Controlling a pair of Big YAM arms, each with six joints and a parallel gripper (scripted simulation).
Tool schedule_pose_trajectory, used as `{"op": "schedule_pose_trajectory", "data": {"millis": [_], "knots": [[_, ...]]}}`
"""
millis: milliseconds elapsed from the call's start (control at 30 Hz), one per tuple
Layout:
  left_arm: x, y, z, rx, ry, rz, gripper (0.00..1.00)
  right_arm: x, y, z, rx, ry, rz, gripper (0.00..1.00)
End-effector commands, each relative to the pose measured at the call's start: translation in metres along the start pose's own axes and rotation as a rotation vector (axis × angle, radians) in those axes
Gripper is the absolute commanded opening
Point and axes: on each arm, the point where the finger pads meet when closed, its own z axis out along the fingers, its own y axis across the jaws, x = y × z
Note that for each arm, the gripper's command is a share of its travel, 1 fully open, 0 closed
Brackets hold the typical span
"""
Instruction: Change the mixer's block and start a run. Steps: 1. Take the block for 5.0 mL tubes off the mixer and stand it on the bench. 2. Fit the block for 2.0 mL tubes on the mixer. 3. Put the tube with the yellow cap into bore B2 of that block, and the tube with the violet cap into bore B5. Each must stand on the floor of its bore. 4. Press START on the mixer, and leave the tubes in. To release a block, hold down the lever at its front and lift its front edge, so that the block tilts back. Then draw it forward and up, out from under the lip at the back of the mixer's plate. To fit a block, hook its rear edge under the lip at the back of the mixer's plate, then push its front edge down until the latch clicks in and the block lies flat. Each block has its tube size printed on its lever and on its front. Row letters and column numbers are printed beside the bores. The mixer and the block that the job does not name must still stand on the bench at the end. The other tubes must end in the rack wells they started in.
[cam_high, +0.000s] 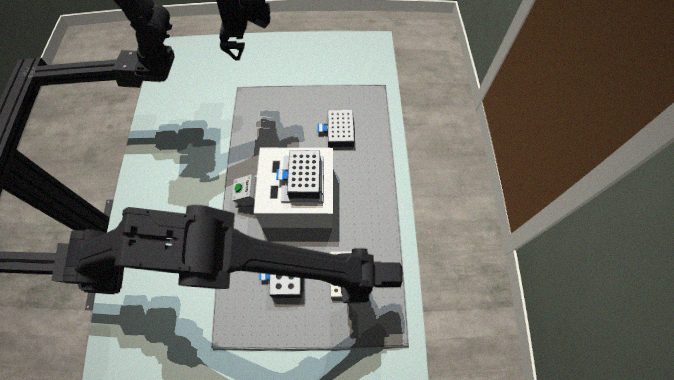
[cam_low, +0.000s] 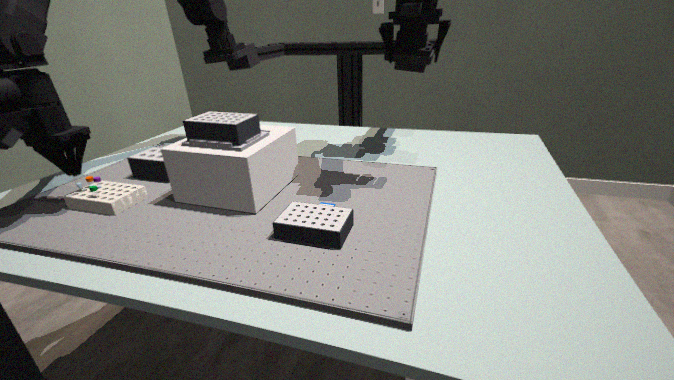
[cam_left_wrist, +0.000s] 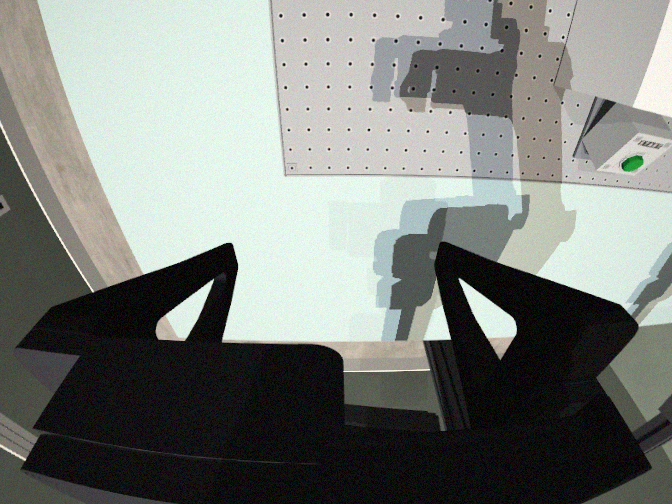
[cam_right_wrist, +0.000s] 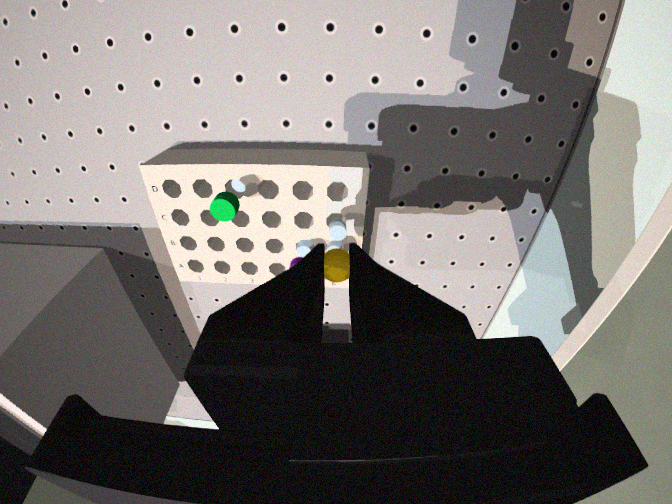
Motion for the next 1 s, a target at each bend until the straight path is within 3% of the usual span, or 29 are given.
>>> {"op": "schedule_pose_trajectory", "data": {"millis": [0,533,967], "knots": [[-0.016,0.007,-0.011,-0.006,-0.048,-0.037,1.00,-0.010,0.008,-0.006,-0.001,-0.029,0.001,0.09],[-0.016,0.007,-0.011,-0.007,-0.049,-0.036,1.00,-0.011,-0.006,0.010,0.003,-0.014,0.022,0.09],[-0.015,0.007,-0.011,-0.007,-0.049,-0.035,1.00,-0.021,0.001,-0.018,0.003,-0.039,0.010,0.09]]}}
